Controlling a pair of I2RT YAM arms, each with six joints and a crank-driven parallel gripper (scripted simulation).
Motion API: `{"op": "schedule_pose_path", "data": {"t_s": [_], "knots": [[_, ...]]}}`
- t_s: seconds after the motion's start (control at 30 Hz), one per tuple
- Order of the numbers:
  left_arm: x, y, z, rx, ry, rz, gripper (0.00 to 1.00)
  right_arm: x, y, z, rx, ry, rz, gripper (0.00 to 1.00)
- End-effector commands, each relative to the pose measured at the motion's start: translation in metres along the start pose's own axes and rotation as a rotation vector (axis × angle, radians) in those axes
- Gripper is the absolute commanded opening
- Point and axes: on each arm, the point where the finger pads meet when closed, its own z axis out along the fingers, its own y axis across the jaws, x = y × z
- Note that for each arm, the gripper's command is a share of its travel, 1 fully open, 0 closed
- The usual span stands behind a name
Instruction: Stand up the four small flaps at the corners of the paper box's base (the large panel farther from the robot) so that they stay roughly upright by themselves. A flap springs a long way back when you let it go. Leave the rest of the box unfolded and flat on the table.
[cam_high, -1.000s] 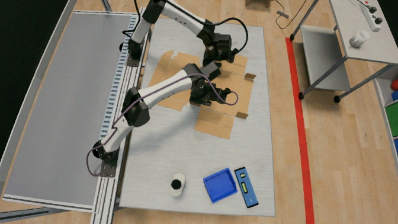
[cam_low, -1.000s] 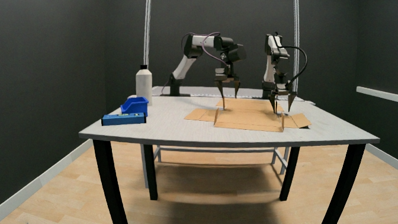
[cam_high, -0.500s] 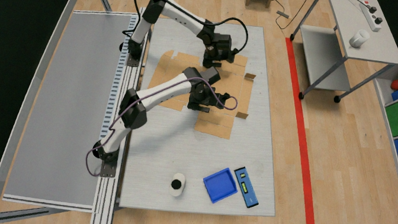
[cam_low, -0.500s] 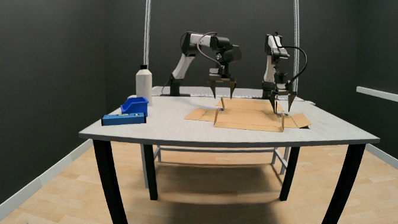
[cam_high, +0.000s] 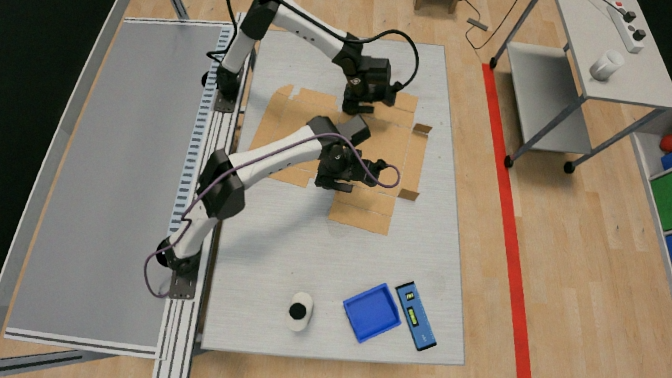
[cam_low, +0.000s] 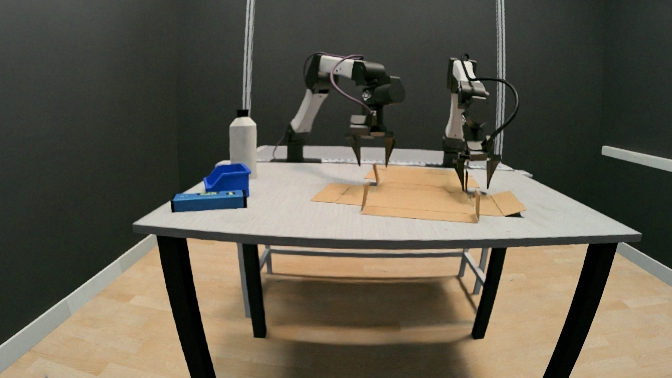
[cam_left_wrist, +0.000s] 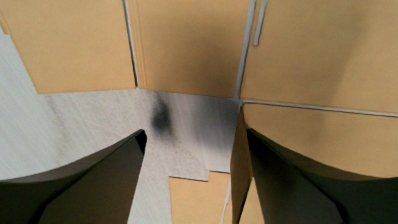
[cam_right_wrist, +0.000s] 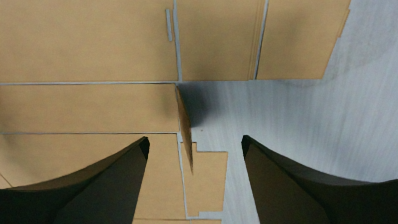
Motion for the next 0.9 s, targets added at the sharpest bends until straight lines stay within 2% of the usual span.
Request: {"op": "schedule_pose_path", "data": {"t_s": [0.0,0.1,0.2,0.3,0.67,0.87], "knots": [[0.015,-0.006,0.012,-0.003,0.054,0.013,0.81,-0.007,0.0,-0.013,-0.028,-0.043,-0.001,0.81],[0.015,-0.006,0.012,-0.003,0.054,0.013,0.81,-0.005,0.0,-0.003,-0.024,-0.044,-0.003,0.81],[0.015,-0.006,0.012,-0.003,0.054,0.013,0.81,0.008,-0.003,0.034,0.021,-0.004,-0.017,0.81],[0.015,-0.006,0.012,-0.003,0.054,0.013,0.81,0.013,-0.003,0.046,0.028,0.0,-0.019,0.81],[0.015,-0.006,0.012,-0.003,0.054,0.013,0.81,0.01,0.005,0.048,0.013,-0.018,-0.017,0.81],[0.015,-0.006,0.012,-0.003,0.054,0.013,0.81,0.012,0.002,0.049,0.058,-0.008,-0.02,0.81]]}}
